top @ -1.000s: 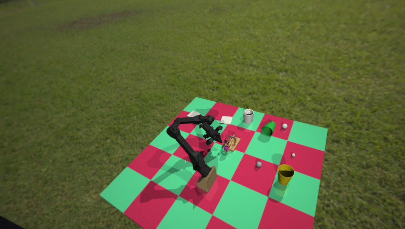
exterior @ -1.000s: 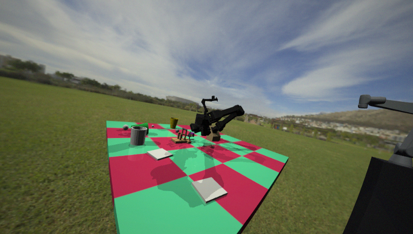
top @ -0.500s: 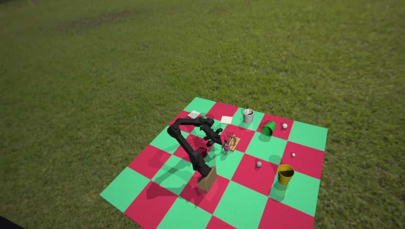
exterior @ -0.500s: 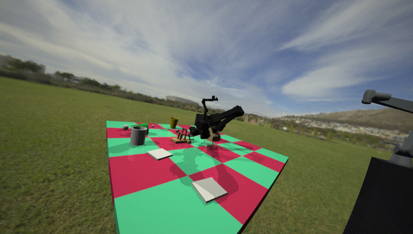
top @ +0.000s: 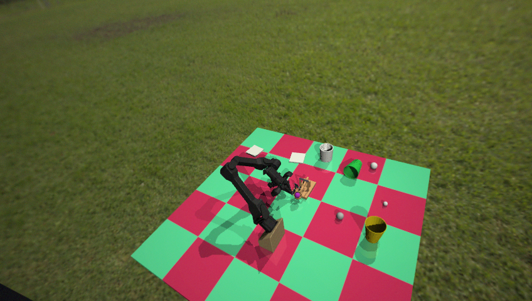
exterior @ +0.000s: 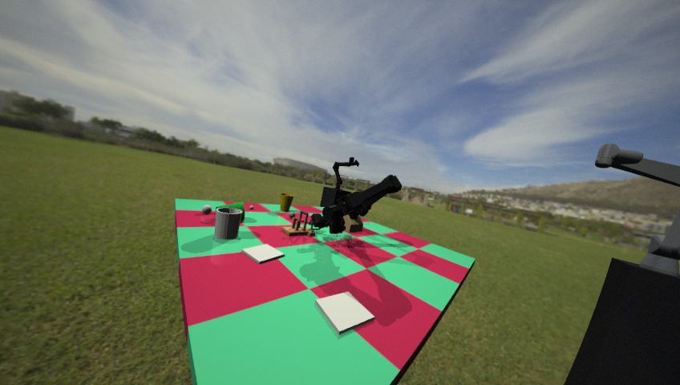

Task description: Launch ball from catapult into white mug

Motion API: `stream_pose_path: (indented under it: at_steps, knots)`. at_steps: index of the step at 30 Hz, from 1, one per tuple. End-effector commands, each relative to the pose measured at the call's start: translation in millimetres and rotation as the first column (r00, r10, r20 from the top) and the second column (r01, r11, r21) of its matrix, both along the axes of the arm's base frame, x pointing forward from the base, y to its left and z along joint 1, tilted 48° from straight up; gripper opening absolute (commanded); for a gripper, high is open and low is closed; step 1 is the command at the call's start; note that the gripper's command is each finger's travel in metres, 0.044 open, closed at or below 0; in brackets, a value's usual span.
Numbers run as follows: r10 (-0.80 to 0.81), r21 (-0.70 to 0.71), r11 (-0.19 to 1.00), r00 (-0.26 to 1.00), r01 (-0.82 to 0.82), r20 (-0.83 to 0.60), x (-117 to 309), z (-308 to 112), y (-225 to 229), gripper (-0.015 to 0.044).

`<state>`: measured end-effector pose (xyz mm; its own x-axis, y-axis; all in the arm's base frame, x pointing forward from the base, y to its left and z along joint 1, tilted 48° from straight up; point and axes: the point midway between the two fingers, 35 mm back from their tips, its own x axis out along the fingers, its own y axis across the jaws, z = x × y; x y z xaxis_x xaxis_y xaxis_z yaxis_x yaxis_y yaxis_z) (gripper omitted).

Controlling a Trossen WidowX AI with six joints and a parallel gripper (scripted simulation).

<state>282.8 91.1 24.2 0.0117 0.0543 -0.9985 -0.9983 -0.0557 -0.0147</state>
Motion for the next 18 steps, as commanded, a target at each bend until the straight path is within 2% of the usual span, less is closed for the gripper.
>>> stream_pose_path:
  at_steps: [1, 11, 13, 18]
  knots:
    - [-0.003, -0.005, 1.000, 1.000, 0.003, -0.009, -2, -7, 4, 0.0000]
    - [-0.002, -0.004, 1.000, 1.000, 0.002, -0.009, -5, -18, 18, 0.0000]
    - [-0.002, -0.003, 1.000, 1.000, 0.002, -0.005, 0, 3, 11, 0.0000]
    - [0.000, -0.004, 1.000, 1.000, 0.000, 0.007, 3, 87, -22, 0.0000]
